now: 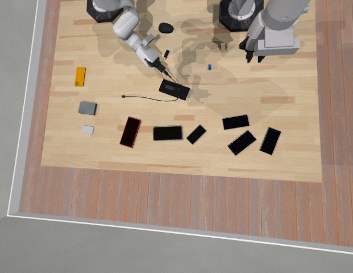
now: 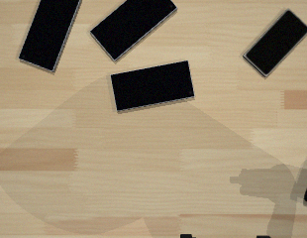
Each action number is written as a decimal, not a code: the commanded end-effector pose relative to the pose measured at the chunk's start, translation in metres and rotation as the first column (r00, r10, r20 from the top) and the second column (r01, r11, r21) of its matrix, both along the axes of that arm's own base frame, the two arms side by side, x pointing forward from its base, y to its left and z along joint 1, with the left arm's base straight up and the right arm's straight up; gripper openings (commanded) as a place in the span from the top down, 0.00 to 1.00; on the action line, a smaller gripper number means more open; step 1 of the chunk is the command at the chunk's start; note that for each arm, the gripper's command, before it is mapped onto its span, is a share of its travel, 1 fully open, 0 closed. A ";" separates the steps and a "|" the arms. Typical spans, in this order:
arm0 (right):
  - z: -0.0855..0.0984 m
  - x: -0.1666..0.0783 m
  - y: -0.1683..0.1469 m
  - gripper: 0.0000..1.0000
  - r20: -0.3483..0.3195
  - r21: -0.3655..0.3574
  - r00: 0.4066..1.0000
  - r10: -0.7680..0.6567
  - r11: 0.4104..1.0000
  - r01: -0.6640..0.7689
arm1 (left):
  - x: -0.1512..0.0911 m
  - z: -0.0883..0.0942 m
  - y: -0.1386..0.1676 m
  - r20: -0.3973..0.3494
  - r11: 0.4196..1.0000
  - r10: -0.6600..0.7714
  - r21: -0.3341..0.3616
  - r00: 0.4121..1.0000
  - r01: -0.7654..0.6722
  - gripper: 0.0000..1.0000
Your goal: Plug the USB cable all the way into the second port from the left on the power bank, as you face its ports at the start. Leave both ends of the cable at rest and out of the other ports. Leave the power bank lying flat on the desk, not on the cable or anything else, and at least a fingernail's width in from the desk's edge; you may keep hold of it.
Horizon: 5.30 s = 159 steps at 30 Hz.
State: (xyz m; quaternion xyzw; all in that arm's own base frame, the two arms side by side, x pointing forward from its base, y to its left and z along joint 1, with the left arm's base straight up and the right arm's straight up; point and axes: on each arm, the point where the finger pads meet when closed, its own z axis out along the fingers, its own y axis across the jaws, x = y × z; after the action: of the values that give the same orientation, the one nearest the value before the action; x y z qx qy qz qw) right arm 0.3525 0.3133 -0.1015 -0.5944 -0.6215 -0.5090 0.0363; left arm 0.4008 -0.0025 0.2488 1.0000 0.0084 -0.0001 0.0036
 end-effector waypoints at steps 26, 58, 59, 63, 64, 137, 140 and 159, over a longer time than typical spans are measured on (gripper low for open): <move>0.001 0.001 0.001 1.00 0.258 -0.258 0.938 0.230 0.952 -0.163 | 0.001 0.002 0.000 0.005 1.000 0.000 0.000 1.000 0.000 0.69; 0.001 0.001 0.001 1.00 0.415 -0.518 0.776 0.476 0.824 -0.229 | 0.001 0.002 0.000 0.005 1.000 -0.004 0.001 1.000 0.004 0.69; 0.001 0.001 0.001 1.00 0.415 -0.518 0.775 0.476 0.824 -0.229 | 0.001 0.002 0.001 0.005 1.000 -0.005 0.001 1.000 0.005 0.69; 0.001 0.001 0.001 1.00 0.415 -0.519 0.775 0.477 0.824 -0.229 | 0.001 0.002 0.001 0.005 1.000 -0.008 0.002 1.000 0.008 0.69; 0.001 0.001 0.001 1.00 0.415 -0.519 0.775 0.477 0.823 -0.229 | 0.001 0.002 0.001 0.005 1.000 -0.008 0.002 1.000 0.008 0.69; 0.001 0.001 0.001 1.00 0.415 -0.520 0.774 0.478 0.823 -0.229 | -0.037 -0.229 -0.291 -0.573 0.768 0.396 -0.222 0.717 -0.601 0.68; 0.001 0.001 0.001 1.00 0.415 -0.520 0.774 0.478 0.823 -0.229 | -0.045 -0.245 -0.303 -0.602 0.741 0.430 -0.191 0.673 -0.644 0.68; 0.001 0.001 0.001 1.00 0.415 -0.520 0.774 0.478 0.823 -0.229 | -0.088 -0.317 -0.339 -0.675 0.603 0.581 -0.018 0.454 -0.798 0.68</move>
State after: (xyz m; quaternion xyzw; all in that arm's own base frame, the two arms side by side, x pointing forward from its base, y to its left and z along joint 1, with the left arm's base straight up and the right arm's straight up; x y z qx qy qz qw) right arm 0.3525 0.3133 -0.1015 -0.2919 -0.8090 -0.4801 -0.1730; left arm 0.3093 -0.3405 -0.0708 0.8319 0.4200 -0.3226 0.1659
